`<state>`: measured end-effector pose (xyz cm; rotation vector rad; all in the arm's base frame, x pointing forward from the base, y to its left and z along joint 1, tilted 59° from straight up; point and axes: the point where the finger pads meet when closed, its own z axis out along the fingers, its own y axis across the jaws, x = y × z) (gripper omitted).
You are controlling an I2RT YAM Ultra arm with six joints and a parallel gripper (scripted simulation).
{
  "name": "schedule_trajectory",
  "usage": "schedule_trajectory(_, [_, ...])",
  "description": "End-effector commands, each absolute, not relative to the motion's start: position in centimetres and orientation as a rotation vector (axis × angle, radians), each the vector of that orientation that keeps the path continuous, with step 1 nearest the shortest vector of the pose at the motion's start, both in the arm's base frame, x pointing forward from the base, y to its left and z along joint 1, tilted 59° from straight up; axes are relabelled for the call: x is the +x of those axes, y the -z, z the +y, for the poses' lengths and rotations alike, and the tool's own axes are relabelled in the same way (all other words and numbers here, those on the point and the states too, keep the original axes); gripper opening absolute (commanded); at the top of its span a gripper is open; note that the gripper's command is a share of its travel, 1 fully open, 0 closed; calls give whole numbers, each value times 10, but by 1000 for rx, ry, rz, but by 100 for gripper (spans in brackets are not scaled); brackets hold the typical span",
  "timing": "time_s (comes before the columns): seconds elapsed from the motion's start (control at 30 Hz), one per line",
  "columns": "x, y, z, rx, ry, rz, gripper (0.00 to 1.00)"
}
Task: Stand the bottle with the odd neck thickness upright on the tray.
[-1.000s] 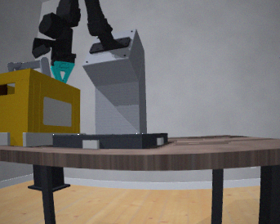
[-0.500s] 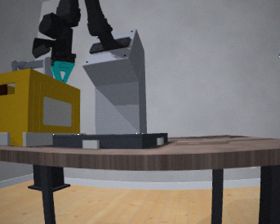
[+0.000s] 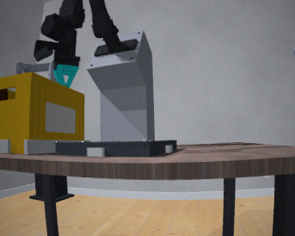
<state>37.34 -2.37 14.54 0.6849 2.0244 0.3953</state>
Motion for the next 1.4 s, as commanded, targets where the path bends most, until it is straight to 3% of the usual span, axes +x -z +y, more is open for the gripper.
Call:
schedule_trajectory(0.0, [368,-151,-29,687,-384,2009,0])
schedule_trajectory(1.37, [360,-148,-28,691,-385,2023,0])
